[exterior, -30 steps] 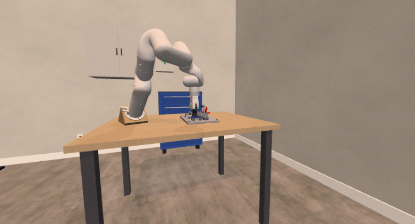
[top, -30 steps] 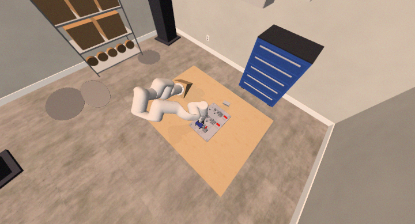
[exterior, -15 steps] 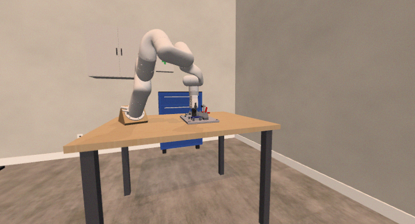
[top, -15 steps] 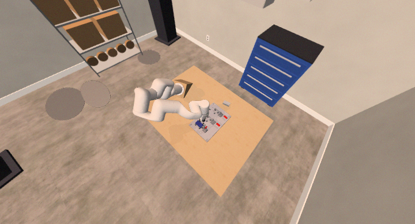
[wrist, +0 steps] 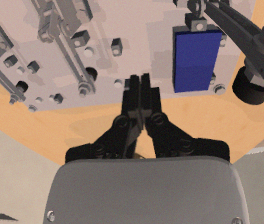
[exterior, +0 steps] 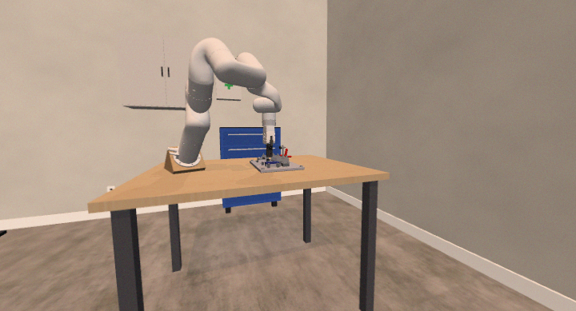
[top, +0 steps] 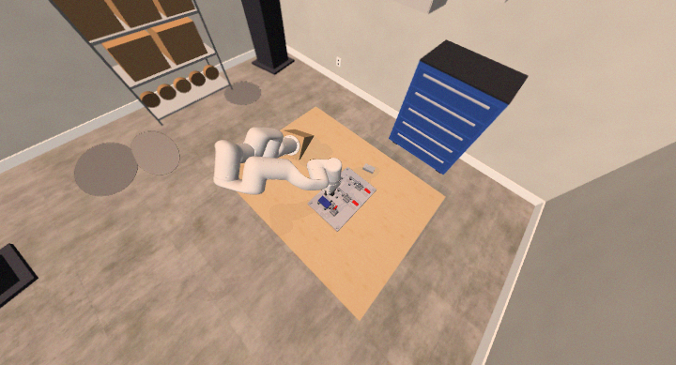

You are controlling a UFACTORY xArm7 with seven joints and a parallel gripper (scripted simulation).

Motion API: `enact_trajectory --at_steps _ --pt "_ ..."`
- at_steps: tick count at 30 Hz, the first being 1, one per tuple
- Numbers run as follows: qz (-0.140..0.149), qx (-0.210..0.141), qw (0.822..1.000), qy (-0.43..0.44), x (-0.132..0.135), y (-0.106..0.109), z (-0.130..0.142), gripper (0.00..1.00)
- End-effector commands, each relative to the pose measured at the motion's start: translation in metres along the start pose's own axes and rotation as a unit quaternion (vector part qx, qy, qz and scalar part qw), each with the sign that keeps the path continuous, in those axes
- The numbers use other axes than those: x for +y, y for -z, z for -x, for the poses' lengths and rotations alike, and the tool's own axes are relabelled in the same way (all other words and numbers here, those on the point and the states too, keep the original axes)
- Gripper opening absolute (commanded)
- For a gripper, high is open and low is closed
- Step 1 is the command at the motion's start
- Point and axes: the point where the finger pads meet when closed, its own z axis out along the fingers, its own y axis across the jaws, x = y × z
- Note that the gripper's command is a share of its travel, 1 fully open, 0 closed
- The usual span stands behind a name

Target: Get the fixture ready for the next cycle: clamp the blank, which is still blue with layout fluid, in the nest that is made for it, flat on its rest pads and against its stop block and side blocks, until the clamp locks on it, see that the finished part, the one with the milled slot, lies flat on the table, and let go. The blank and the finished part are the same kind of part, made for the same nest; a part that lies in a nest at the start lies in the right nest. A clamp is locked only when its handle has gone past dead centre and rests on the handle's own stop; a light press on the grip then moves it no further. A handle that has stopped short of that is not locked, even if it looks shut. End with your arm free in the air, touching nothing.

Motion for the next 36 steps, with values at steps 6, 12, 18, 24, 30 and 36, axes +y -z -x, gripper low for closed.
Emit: enact_trajectory --at_steps 6,12,18,24,30,36 --pt "-0.001 0.001 1.0 0.0 0.0 0.02 -0.001 0.47" --pt "-0.001 0.001 1.0 0.0 0.0 0.069 -0.001 0.47" --pt "-0.001 0.001 1.0 0.0 0.0 0.129 0.0 0.47" --pt "-0.001 0.001 1.0 0.0 0.002 0.133 0.0 0.47" --pt "-0.001 0.001 1.0 0.0 0.015 0.133 0.0 0.47" --pt "-0.001 0.001 1.0 0.0 0.046 0.133 0.0 0.47"
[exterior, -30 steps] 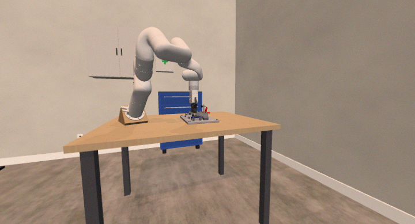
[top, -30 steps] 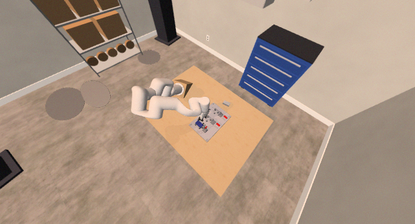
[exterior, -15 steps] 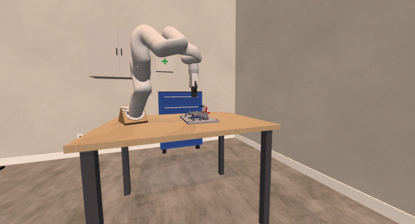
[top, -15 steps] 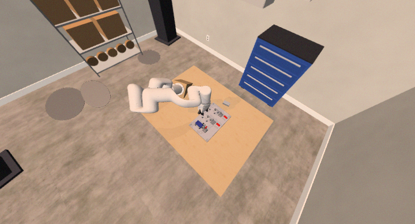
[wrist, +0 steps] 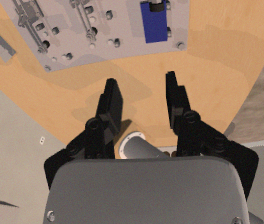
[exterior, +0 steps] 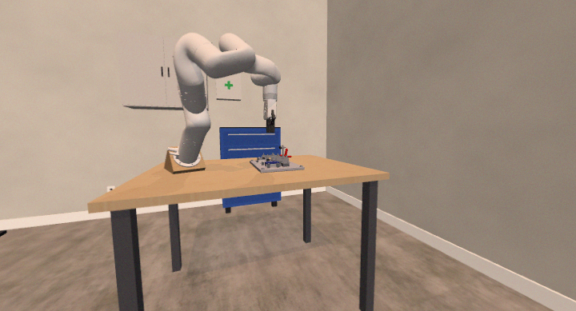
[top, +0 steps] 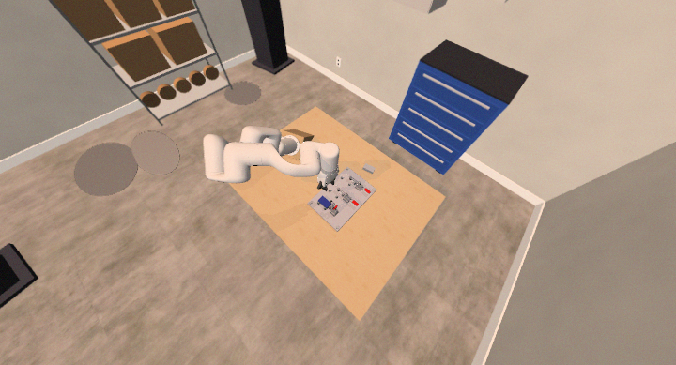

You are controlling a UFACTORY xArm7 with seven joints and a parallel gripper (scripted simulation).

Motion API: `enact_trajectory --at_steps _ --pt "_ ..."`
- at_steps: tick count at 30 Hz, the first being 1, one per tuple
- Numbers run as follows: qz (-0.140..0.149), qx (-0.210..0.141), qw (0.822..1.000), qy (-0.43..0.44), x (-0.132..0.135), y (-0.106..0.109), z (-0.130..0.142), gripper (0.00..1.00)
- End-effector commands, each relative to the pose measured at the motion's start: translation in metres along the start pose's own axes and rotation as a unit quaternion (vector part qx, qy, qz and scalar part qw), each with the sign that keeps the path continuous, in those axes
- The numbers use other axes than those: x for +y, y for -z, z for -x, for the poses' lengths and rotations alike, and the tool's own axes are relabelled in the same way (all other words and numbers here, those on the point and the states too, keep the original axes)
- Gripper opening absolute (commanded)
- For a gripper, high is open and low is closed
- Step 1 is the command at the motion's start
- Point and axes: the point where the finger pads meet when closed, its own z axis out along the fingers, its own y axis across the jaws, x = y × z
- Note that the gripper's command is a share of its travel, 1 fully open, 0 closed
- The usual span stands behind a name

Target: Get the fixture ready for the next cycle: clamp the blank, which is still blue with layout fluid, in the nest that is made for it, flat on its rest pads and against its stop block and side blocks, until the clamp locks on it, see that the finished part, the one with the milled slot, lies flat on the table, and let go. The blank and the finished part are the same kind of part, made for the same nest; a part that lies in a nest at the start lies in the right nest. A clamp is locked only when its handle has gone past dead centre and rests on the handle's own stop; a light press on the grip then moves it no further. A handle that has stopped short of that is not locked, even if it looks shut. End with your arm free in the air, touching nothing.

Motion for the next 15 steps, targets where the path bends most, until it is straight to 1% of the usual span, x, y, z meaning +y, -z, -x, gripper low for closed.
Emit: enact_trajectory --at_steps 1,4,15 --pt "-0.001 0.002 1.0 -0.001 0.0193 0.0017 -0.0007 0.47" --pt "-0.001 0.002 1.0 -0.001 0.0236 0.0017 -0.0007 0.47" --pt "-0.001 0.002 1.0 -0.001 0.0237 0.0017 -0.0007 0.47"
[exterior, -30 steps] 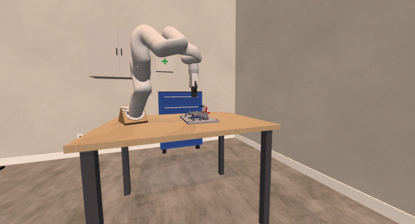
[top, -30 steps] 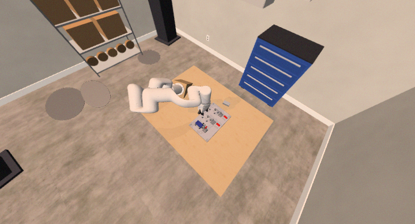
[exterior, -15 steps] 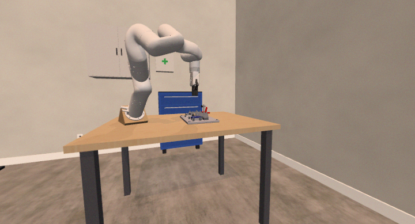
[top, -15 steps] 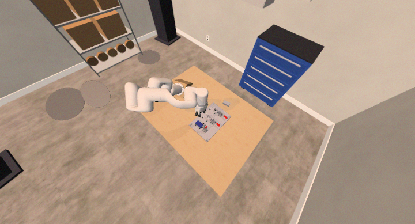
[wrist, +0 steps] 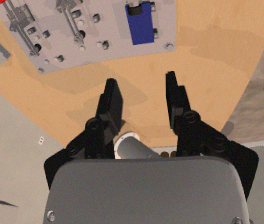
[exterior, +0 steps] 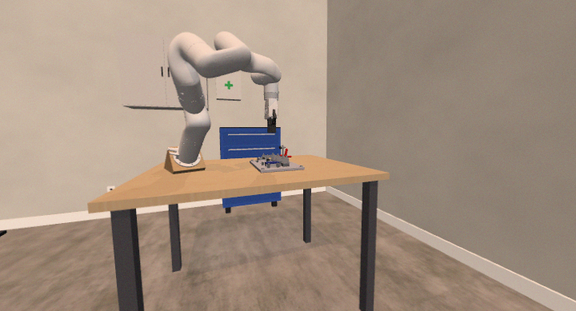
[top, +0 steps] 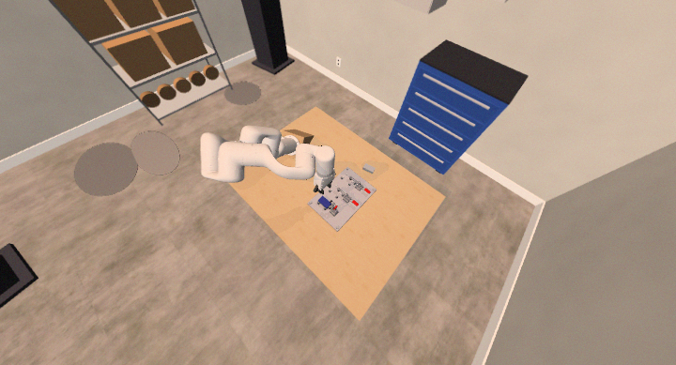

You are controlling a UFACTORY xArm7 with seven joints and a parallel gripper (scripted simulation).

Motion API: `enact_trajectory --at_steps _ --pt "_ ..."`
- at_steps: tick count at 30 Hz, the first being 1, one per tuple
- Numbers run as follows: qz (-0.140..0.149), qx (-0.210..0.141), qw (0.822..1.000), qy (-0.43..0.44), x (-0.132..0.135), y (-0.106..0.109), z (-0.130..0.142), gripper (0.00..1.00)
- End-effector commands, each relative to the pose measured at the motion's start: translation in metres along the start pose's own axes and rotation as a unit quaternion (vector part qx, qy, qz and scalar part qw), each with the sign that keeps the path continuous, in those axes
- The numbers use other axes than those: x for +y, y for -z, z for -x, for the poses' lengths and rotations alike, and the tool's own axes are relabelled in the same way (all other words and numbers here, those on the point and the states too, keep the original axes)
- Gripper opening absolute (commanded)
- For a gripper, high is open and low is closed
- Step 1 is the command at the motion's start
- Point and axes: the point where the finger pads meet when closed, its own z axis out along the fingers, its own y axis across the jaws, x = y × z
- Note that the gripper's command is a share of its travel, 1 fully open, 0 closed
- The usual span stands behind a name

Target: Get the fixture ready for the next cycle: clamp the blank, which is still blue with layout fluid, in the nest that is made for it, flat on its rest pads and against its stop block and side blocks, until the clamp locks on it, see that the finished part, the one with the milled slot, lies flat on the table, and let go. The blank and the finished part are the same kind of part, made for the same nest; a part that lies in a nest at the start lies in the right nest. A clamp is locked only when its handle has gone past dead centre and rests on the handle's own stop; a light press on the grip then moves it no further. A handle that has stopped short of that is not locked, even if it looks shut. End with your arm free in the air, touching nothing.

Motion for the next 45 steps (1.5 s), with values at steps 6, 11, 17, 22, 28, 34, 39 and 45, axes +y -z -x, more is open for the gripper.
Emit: enact_trajectory --at_steps 6,11,17,22,28,34,39,45 --pt "-0.001 0.002 1.0 0.0 -0.001 -0.011 -0.001 0.47" --pt "-0.001 0.002 1.0 0.0 -0.001 -0.032 -0.001 0.47" --pt "-0.001 0.002 1.0 0.0 -0.001 -0.058 -0.001 0.47" --pt "-0.001 0.002 1.0 0.0 -0.001 -0.058 -0.005 0.47" --pt "-0.001 0.002 1.0 0.0 -0.001 -0.058 -0.022 0.47" --pt "-0.001 0.002 1.0 0.0 -0.001 -0.058 -0.06 0.47" --pt "-0.001 0.002 1.0 0.0 -0.001 -0.058 -0.078 0.47" --pt "-0.001 0.002 1.0 0.0 -0.001 -0.058 -0.079 0.47"
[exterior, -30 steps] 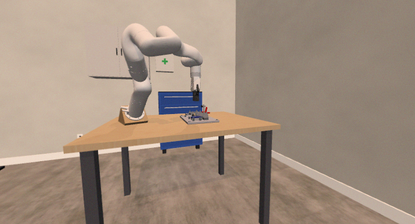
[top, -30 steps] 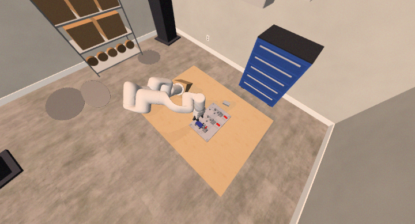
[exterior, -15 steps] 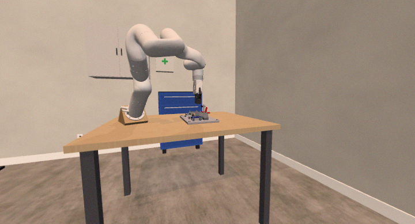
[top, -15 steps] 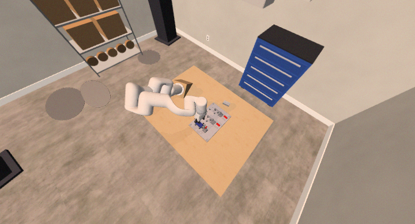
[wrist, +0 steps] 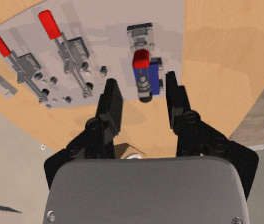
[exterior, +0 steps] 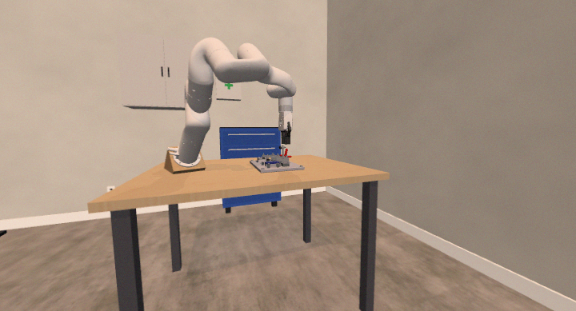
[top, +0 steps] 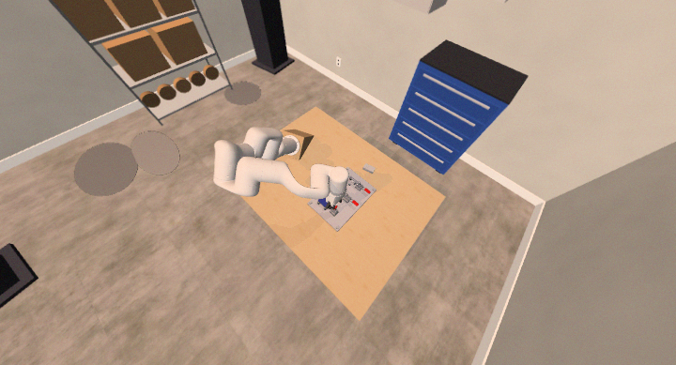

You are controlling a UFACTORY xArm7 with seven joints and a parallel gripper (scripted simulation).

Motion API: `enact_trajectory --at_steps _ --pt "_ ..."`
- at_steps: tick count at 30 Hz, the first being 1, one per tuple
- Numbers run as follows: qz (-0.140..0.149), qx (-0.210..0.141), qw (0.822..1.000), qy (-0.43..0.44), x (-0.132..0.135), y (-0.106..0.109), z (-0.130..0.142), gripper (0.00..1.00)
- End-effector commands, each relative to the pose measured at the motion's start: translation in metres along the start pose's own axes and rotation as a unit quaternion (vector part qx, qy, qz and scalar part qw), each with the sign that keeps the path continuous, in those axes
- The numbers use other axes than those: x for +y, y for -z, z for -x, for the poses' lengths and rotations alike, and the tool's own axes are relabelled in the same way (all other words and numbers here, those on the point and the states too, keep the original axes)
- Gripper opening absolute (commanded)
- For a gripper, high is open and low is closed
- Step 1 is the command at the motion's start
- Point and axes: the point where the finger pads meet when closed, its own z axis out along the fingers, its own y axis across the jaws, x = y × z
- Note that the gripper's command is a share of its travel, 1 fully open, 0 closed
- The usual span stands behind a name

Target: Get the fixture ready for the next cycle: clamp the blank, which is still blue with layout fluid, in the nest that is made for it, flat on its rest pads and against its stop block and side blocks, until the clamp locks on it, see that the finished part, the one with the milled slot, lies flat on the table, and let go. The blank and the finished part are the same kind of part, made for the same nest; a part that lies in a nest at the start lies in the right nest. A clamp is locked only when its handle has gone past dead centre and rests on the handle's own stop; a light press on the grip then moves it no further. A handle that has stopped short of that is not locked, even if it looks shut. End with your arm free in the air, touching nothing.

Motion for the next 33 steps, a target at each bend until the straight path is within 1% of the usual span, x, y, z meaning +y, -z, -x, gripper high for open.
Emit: enact_trajectory --at_steps 1,6,13,15,19,33 --pt "-0.001 0.002 1.0 0.0 0.0 0.002 -0.002 0.47" --pt "-0.001 0.002 1.0 0.0 0.0 -0.004 -0.002 0.47" --pt "-0.001 0.002 1.0 0.0 -0.001 -0.024 -0.002 0.47" --pt "-0.001 0.002 1.0 0.0 -0.001 -0.024 -0.002 0.47" --pt "-0.001 0.002 1.0 0.0 -0.001 -0.032 -0.002 0.47" --pt "-0.001 0.002 1.0 0.0 -0.001 -0.034 -0.002 0.47"
